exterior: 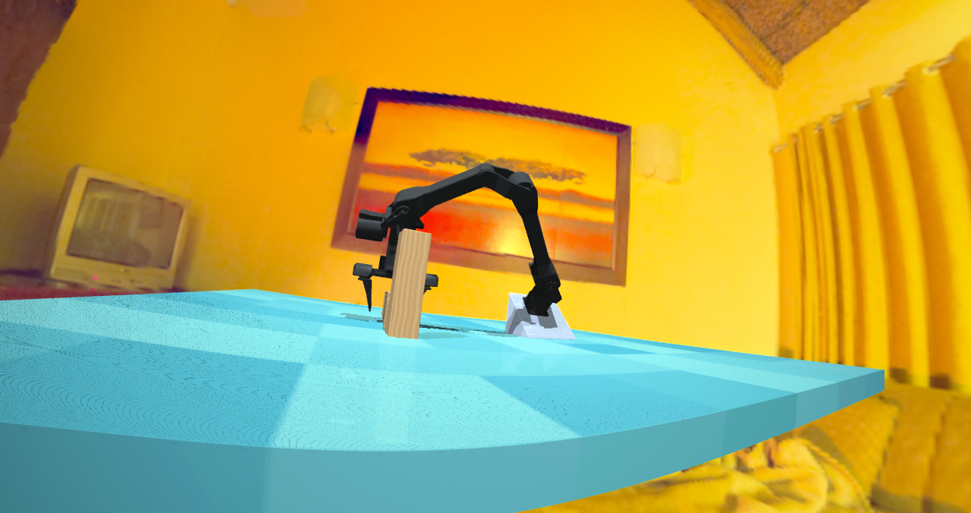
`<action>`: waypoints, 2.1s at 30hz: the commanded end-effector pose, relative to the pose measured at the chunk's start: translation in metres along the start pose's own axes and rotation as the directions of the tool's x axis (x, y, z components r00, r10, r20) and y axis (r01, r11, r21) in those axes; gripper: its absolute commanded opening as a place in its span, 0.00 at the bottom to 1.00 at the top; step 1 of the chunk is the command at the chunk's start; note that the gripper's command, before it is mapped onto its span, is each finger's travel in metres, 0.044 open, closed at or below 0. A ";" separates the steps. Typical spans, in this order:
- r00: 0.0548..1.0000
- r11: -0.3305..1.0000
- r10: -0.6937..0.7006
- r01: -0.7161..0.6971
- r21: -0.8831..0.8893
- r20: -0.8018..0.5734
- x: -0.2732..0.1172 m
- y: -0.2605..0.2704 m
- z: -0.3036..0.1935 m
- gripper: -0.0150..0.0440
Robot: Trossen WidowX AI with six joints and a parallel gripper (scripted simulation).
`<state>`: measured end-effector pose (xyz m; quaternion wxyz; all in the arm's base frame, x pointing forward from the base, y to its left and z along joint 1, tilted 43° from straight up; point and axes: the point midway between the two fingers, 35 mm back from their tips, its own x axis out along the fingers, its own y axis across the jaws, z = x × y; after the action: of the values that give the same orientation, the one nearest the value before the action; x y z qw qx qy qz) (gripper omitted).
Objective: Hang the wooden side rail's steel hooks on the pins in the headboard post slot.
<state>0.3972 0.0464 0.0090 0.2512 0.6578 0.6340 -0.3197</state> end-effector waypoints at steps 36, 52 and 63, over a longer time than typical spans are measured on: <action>1.000 0.997 -0.002 0.002 -0.071 -0.004 0.002 0.000 0.000 0.25; 1.000 0.978 -0.002 0.001 -0.209 -0.004 0.002 0.001 0.000 0.25; 1.000 0.984 -0.004 0.004 -0.176 -0.003 0.002 0.000 0.000 0.25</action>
<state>0.3971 0.0471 0.0075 0.3063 0.6323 0.6615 -0.2624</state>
